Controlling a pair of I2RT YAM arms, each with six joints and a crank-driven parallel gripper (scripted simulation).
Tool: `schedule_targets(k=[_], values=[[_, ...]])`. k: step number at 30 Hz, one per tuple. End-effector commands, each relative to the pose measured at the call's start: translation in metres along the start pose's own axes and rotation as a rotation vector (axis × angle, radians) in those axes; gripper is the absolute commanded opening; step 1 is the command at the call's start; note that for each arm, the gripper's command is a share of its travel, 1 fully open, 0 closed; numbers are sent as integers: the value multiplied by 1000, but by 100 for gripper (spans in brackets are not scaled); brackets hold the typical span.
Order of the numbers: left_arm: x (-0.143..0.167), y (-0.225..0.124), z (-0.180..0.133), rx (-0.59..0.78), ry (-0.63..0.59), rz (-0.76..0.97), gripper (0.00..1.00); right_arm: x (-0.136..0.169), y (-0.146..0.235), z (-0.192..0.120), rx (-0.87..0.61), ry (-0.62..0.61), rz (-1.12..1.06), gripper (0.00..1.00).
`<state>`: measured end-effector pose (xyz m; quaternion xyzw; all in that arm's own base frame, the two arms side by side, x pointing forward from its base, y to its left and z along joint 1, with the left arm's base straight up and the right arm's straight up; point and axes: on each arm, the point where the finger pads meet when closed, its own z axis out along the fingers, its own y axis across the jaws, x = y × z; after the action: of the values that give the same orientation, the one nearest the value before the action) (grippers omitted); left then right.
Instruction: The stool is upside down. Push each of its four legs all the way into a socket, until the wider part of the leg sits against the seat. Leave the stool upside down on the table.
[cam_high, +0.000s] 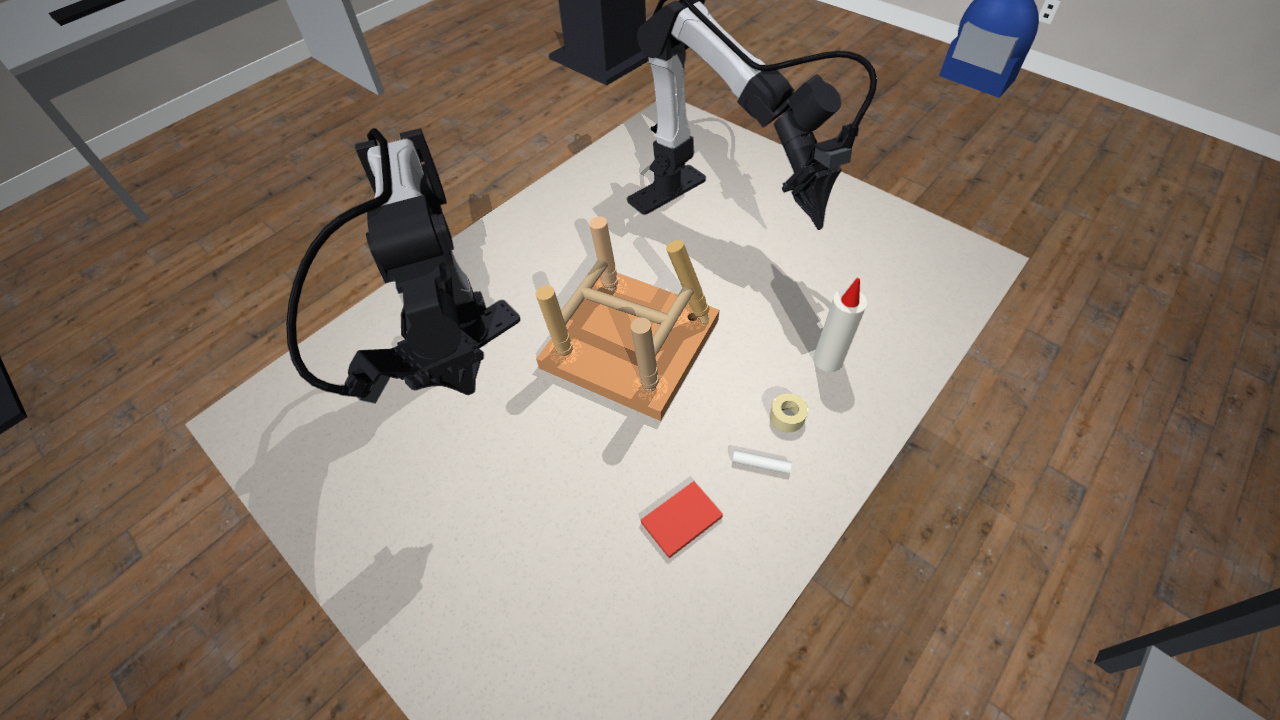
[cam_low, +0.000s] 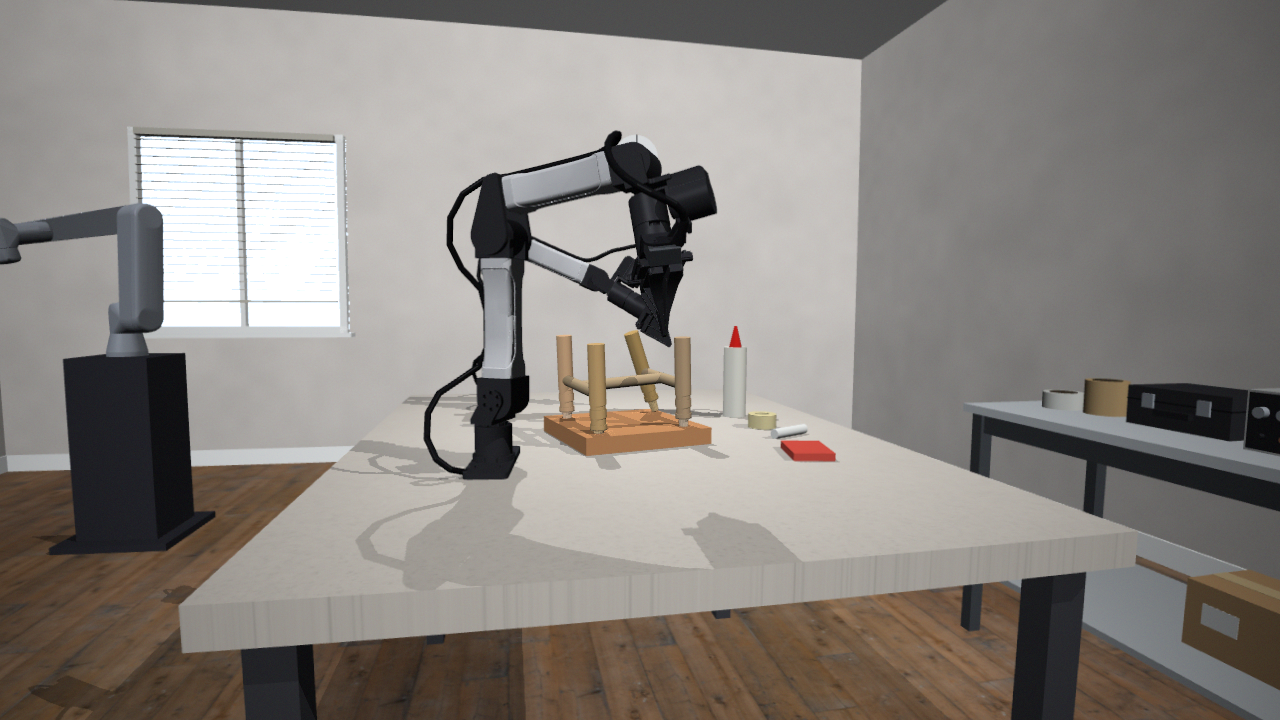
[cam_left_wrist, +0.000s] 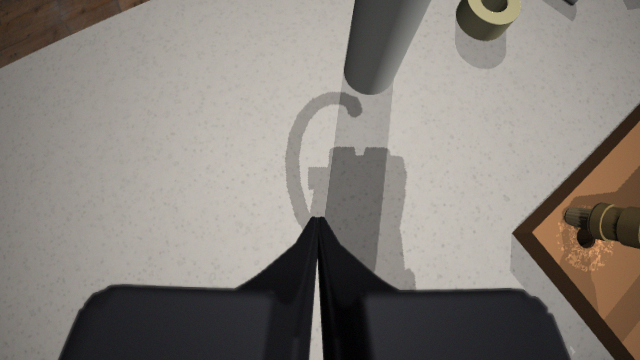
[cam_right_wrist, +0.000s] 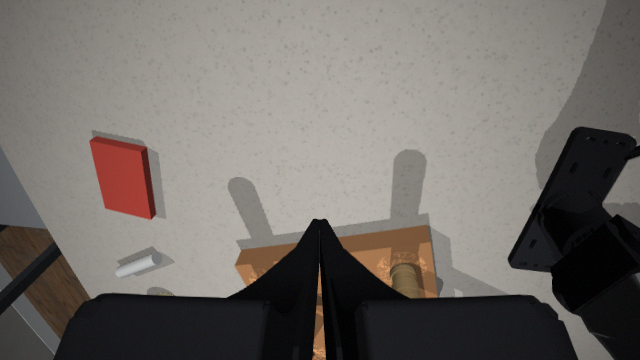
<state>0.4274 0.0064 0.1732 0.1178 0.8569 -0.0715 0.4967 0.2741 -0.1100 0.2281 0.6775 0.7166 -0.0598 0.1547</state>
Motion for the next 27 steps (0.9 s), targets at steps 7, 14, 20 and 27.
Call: schedule_targets(k=[7,14,20,27], values=[[-4,0,-1,-2,-12,4,0,-1,1,-2,-8,-4,2,0],[-4,0,-1,-2,-12,4,0,-1,1,-2,-8,-4,2,0],[-4,0,-1,-2,-12,4,74,-1,1,-2,-8,-4,2,0],[-4,0,-1,-2,-12,4,74,-1,1,-2,-8,-4,2,0]])
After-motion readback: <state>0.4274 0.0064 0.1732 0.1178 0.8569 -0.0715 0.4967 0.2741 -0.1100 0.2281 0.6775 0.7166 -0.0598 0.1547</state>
